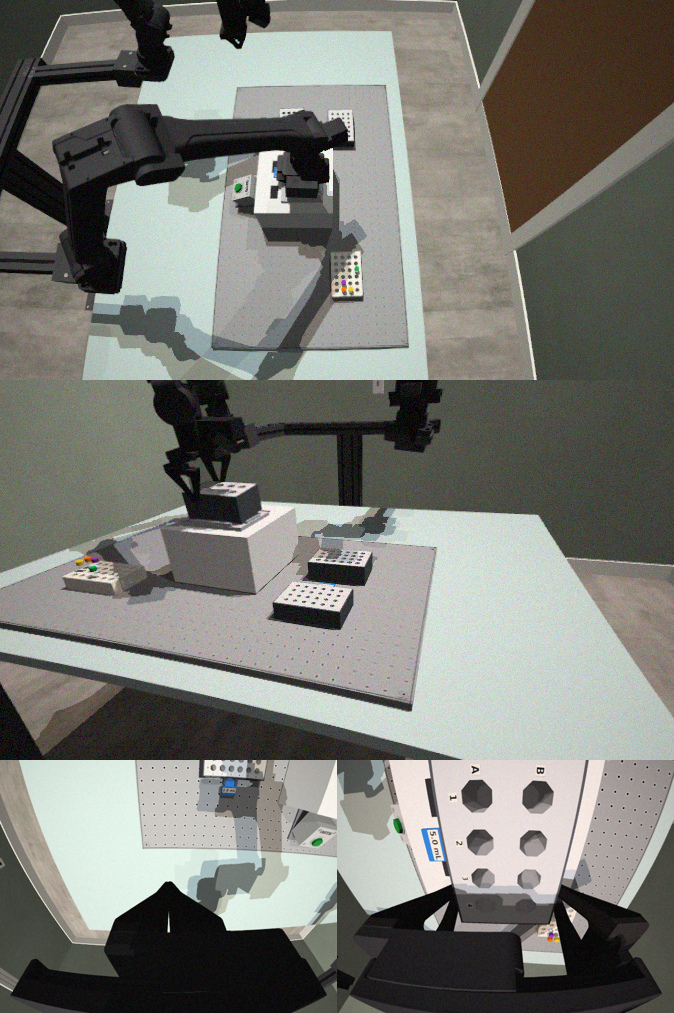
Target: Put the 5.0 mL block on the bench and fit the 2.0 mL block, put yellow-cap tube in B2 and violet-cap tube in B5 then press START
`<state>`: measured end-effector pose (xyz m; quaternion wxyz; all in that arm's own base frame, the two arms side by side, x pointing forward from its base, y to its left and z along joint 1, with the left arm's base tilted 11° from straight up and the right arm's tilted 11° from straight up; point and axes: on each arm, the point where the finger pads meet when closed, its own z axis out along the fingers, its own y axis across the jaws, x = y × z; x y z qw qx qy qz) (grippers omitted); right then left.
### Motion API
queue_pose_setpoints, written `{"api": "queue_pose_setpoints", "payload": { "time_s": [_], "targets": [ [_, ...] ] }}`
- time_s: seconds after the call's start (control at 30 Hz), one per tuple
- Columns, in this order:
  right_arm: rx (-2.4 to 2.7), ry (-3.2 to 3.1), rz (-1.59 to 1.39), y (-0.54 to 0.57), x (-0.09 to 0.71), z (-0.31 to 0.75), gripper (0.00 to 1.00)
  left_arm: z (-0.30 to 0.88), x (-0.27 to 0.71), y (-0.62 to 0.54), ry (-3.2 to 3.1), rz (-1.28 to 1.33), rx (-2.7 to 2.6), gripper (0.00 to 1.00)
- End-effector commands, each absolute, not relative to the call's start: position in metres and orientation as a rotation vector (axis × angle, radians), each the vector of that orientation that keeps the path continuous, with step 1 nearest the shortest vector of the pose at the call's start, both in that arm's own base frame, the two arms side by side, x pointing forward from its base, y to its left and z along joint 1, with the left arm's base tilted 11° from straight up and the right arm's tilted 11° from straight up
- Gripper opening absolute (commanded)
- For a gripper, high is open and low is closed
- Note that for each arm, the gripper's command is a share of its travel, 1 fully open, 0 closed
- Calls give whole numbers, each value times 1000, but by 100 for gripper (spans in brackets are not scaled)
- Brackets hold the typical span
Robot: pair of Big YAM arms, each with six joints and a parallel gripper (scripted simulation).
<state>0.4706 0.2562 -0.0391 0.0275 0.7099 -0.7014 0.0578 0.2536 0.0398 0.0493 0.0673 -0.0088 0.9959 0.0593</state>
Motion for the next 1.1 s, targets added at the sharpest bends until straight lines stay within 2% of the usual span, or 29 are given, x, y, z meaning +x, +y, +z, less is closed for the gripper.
{"api": "queue_pose_setpoints", "payload": {
  "time_s": [0.0, 0.7, 1.07],
  "targets": [
    [2294, -2220, 211, 280, 489, 18, 0, 62, 271, 41, 2967, 187, -2, 0],
    [2296, -2264, 220, 289, 492, 43, 0, 61, 270, 41, 2971, 187, 0, 0],
    [2291, -2233, 212, 280, 493, 15, 0, 61, 270, 41, 2973, 187, 1, 0]
  ]
}}
